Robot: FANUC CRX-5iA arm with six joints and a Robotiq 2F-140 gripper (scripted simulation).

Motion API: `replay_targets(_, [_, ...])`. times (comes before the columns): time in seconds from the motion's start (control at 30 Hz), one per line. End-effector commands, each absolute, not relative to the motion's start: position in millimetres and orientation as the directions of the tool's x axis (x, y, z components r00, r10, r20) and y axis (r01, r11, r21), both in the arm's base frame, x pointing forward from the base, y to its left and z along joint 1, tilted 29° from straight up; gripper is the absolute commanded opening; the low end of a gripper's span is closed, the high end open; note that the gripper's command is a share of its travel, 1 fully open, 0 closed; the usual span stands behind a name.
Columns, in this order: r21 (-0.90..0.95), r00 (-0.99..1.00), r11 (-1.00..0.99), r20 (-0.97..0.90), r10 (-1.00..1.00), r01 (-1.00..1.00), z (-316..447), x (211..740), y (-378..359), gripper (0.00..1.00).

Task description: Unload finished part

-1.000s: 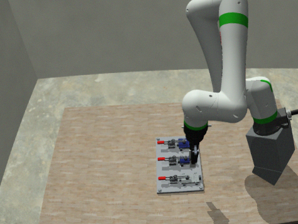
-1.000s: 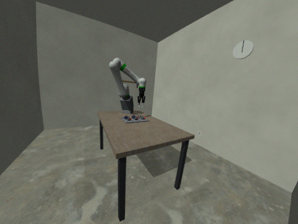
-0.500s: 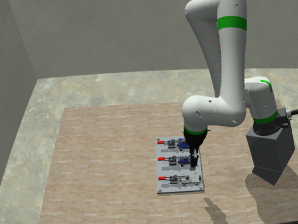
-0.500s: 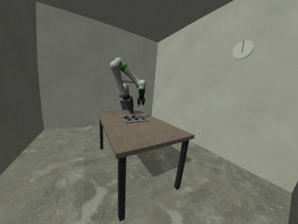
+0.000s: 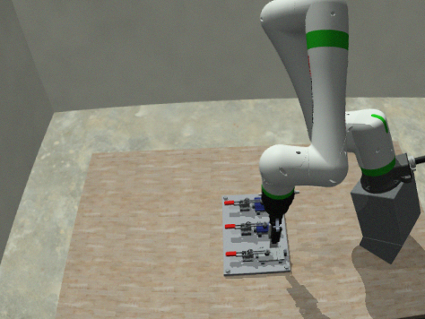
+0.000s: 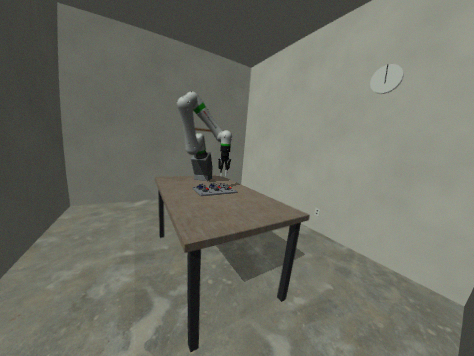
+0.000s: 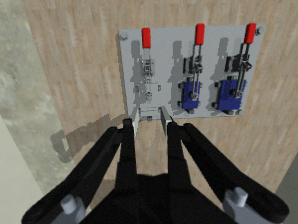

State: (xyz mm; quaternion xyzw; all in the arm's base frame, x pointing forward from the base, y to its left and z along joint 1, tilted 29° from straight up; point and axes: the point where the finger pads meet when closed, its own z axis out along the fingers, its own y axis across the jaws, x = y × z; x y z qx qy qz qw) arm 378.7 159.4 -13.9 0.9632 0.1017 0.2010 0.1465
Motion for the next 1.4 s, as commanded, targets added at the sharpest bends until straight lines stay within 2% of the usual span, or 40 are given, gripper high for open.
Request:
replay_targets(0.0, [0.323, 0.898, -0.936, 0.358, 0.255, 0.137, -13, 380, 160, 0.28])
replay_targets(0.23, [0.323, 0.898, -0.936, 0.358, 0.255, 0.137, -8, 393, 164, 0.28])
replay_targets(0.6, [0.323, 0.898, -0.936, 0.358, 0.255, 0.137, 17, 457, 182, 0.28])
replay_targets(0.93, [0.323, 0.898, -0.936, 0.358, 0.255, 0.137, 33, 496, 193, 0.28])
replay_targets(1.37, [0.323, 0.898, -0.936, 0.358, 0.255, 0.137, 36, 505, 195, 0.28])
